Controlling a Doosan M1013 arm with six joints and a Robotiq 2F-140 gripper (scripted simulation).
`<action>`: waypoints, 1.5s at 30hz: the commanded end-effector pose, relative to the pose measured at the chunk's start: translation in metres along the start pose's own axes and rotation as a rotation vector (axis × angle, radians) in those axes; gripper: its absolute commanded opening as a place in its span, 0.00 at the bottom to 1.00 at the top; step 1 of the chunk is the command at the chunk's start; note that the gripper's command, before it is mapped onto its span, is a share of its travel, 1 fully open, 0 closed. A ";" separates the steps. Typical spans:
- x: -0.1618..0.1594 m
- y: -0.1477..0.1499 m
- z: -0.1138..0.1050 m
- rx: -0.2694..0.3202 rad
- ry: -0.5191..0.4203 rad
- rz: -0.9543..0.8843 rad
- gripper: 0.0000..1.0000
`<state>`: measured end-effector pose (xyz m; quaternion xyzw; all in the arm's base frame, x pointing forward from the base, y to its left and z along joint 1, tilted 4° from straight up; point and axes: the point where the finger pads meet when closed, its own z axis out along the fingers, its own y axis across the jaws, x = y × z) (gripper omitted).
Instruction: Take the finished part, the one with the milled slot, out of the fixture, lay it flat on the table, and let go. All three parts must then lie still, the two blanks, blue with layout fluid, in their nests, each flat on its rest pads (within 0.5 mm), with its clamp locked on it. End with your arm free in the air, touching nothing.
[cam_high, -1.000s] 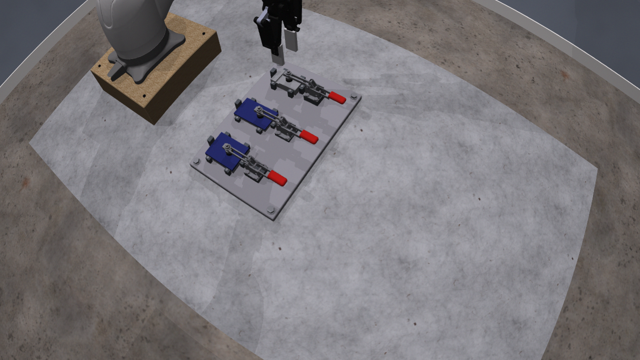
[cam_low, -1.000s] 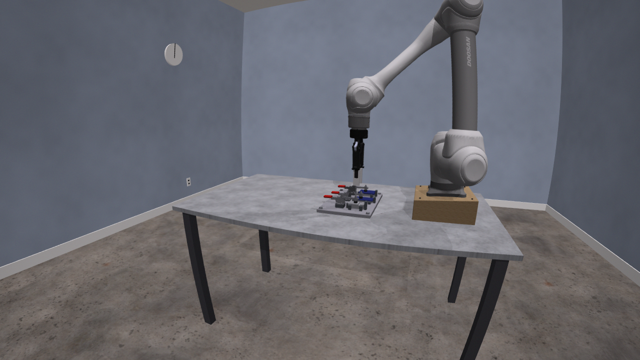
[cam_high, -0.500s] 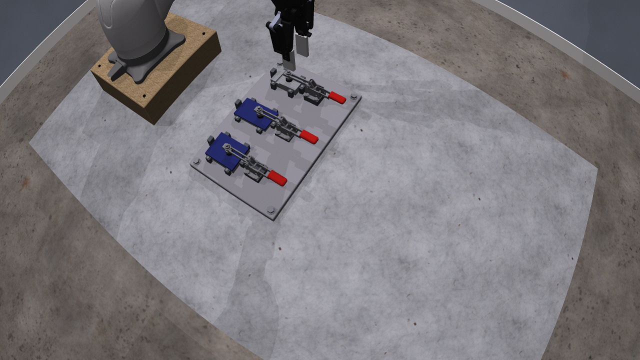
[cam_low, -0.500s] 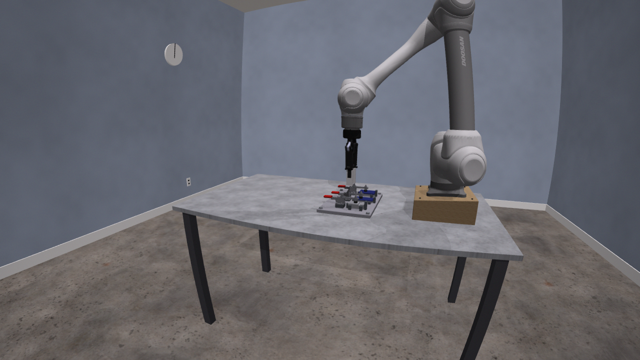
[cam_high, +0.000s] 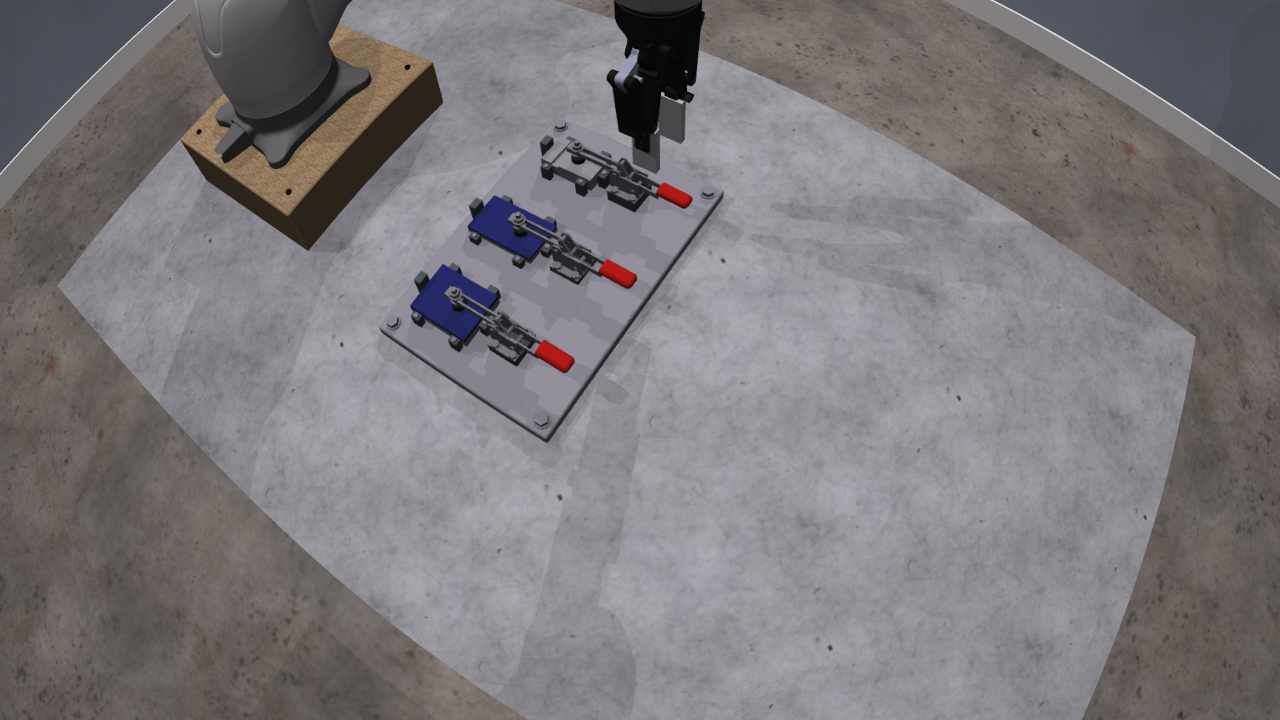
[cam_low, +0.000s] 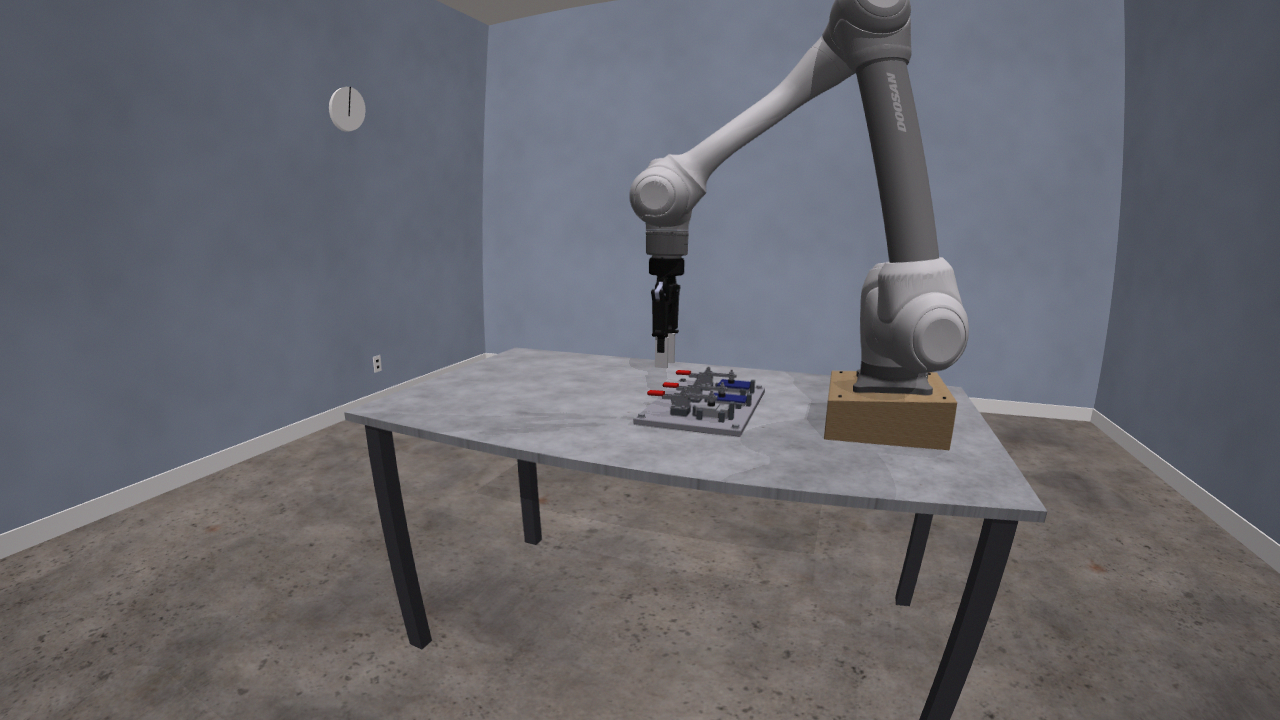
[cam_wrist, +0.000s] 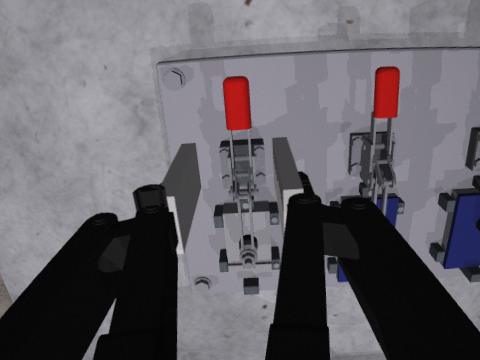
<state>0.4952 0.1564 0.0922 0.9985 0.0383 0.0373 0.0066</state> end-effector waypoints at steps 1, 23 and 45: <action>0.011 0.002 0.001 -0.003 -0.005 -0.003 0.28; 0.018 0.002 0.015 -0.002 -0.005 -0.003 0.28; 0.017 0.002 0.054 -0.002 -0.005 -0.004 0.28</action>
